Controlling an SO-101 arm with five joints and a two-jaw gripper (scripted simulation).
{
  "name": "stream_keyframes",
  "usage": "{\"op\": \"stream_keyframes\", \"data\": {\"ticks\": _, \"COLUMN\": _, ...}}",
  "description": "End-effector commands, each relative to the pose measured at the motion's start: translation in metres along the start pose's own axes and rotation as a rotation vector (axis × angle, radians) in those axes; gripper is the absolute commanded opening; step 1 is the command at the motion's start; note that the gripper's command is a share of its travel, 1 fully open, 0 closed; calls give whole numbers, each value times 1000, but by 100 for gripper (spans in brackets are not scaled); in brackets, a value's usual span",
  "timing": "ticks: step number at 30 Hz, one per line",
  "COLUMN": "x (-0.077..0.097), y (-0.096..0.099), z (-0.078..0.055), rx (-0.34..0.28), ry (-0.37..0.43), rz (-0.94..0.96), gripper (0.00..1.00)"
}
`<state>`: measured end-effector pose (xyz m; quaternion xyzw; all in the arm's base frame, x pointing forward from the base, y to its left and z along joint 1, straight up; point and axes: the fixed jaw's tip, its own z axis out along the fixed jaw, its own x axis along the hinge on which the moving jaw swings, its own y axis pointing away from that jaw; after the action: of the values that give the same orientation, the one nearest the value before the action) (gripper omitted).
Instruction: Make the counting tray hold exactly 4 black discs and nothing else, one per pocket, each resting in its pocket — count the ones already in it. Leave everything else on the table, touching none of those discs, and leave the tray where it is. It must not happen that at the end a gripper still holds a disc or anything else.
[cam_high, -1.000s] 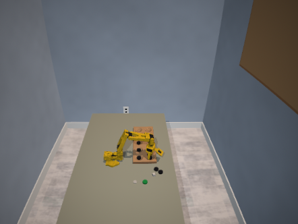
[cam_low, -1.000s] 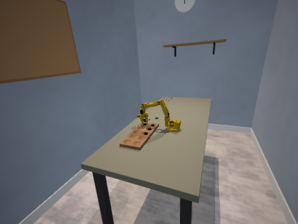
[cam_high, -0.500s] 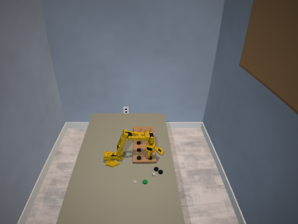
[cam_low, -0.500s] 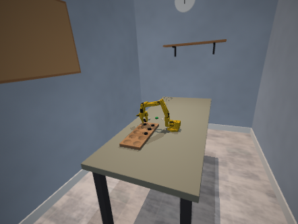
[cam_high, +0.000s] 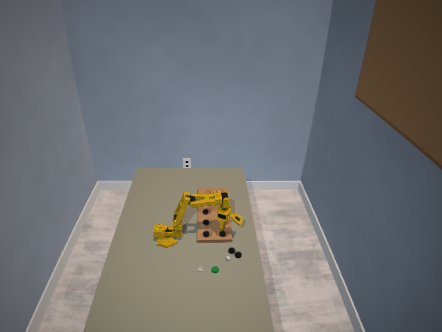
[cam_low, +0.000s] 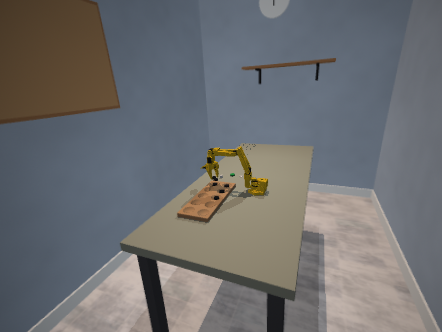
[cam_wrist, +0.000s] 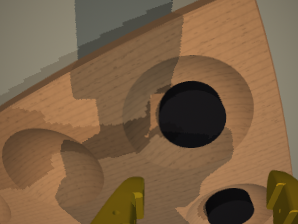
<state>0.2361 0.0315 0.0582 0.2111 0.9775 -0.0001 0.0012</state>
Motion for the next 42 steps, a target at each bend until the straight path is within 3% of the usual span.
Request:
{"op": "stream_keyframes", "data": {"ticks": 1, "x": -6, "y": 5, "z": -17, "rx": -39, "ry": -65, "rz": 0, "gripper": 24}}
{"op": "stream_keyframes", "data": {"ticks": 14, "x": -7, "y": 5, "z": -21, "rx": -50, "ry": -83, "rz": 0, "gripper": 24}}
{"op": "stream_keyframes", "data": {"ticks": 33, "x": -14, "y": 10, "z": -64, "rx": -154, "ry": -258, "rz": 0, "gripper": 24}}
{"op": "stream_keyframes", "data": {"ticks": 42, "x": -14, "y": 10, "z": -64, "rx": -154, "ry": -258, "rz": 0, "gripper": 24}}
